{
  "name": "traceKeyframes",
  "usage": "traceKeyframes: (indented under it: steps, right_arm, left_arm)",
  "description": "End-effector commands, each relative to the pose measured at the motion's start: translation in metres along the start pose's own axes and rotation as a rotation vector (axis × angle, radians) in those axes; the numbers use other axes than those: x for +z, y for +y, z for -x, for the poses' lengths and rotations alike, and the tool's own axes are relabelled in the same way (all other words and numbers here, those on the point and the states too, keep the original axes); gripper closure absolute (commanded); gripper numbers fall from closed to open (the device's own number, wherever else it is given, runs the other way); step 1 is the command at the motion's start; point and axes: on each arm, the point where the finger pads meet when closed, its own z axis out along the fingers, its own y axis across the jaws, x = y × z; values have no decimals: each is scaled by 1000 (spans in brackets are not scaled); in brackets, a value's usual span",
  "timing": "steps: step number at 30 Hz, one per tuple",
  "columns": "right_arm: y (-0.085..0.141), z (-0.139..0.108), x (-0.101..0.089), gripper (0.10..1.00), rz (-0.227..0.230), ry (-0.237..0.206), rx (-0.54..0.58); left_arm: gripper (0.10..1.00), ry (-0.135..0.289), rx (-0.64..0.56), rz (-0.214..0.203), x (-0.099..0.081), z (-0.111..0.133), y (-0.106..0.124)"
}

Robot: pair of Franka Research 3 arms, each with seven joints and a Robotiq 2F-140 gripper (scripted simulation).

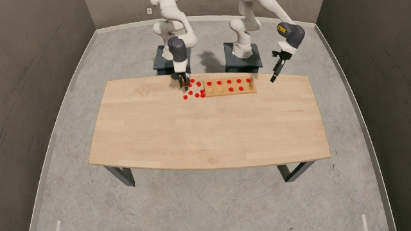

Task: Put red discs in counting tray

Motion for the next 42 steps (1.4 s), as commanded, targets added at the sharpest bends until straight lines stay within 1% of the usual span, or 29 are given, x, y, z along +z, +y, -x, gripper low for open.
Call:
traceKeyframes:
  steps: [1, 4, 5, 19, 21, 22, 36, 38, 39, 42]
  right_arm:
    - [2, 0, 1, 747, 10, 2, 59]
    - [2, 0, 1, 747, 10, 2, 59]
    - [2, 0, 1, 747, 10, 2, 59]
    - [2, 0, 1, 747, 10, 2, 59]
    - [2, 0, 1, 747, 10, 2, 59]
    - [2, 0, 1, 747, 10, 2, 59]
    - [1, 0, 2, 747, 10, 2, 59]
    - [1, 0, 2, 747, 10, 2, 59]
    - [1, 0, 2, 747, 10, 2, 59]
    - [1, 0, 3, 747, 10, 2, 59]
  left_arm:
    - [98, -6, -99, 9, -5, 8, 8]
    - [98, -8, -110, 9, -6, 10, 10]
    - [98, -15, -141, 9, -11, 17, 14]
    - [98, -46, -303, 6, -33, 47, 40]
    - [98, -46, -303, 6, -33, 47, 40]
    - [98, -52, -335, 5, -37, 53, 45]
    - [98, -83, -498, 0, -60, 80, 74]
    - [98, -83, -498, 0, -60, 80, 74]
    - [98, -89, -529, -1, -64, 85, 80]
    - [98, -95, -562, -3, -69, 91, 86]
